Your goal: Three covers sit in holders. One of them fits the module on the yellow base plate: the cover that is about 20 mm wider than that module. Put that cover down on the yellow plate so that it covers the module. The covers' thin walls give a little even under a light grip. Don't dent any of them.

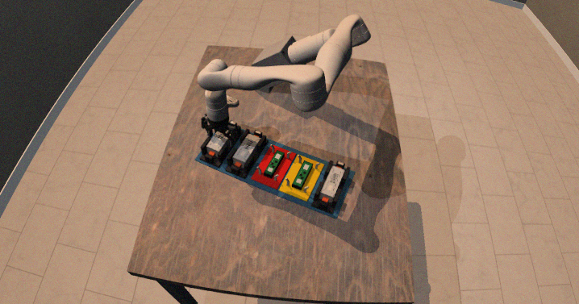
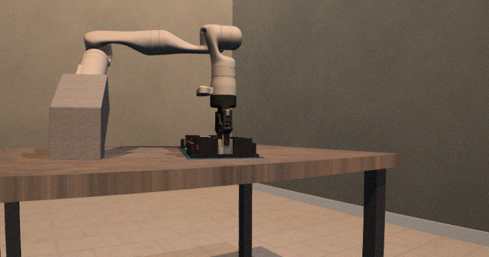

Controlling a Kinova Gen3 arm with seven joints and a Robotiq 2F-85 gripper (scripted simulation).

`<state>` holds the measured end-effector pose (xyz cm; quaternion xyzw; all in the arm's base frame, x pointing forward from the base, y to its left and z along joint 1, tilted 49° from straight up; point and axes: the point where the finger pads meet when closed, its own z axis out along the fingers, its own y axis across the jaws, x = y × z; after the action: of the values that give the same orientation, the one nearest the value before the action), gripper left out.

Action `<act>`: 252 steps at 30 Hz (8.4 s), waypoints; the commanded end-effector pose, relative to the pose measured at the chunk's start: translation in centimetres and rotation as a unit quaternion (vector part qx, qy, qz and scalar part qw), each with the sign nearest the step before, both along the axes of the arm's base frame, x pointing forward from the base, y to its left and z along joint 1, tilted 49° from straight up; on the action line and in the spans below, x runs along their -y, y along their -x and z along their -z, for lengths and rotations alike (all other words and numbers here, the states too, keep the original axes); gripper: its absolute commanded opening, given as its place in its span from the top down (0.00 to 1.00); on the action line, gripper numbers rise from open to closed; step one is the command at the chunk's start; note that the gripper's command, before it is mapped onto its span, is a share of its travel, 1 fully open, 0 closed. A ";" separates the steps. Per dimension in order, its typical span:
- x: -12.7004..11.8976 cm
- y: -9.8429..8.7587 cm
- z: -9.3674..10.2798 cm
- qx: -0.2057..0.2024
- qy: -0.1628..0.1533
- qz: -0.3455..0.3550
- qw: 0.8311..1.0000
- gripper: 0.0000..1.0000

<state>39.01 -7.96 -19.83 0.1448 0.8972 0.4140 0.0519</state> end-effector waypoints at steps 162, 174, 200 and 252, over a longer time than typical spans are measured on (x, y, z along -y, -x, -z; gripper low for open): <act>4.4 1.2 -3.9 0.000 0.001 0.001 1.000 0.00; 4.4 1.2 -3.9 0.000 0.001 0.001 1.000 0.00; 3.9 1.1 -3.5 0.000 0.001 0.001 1.000 0.00; 1.7 0.4 -1.4 0.000 0.001 0.001 1.000 0.00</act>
<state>38.52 -9.63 -18.34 0.1449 0.8972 0.4140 0.0519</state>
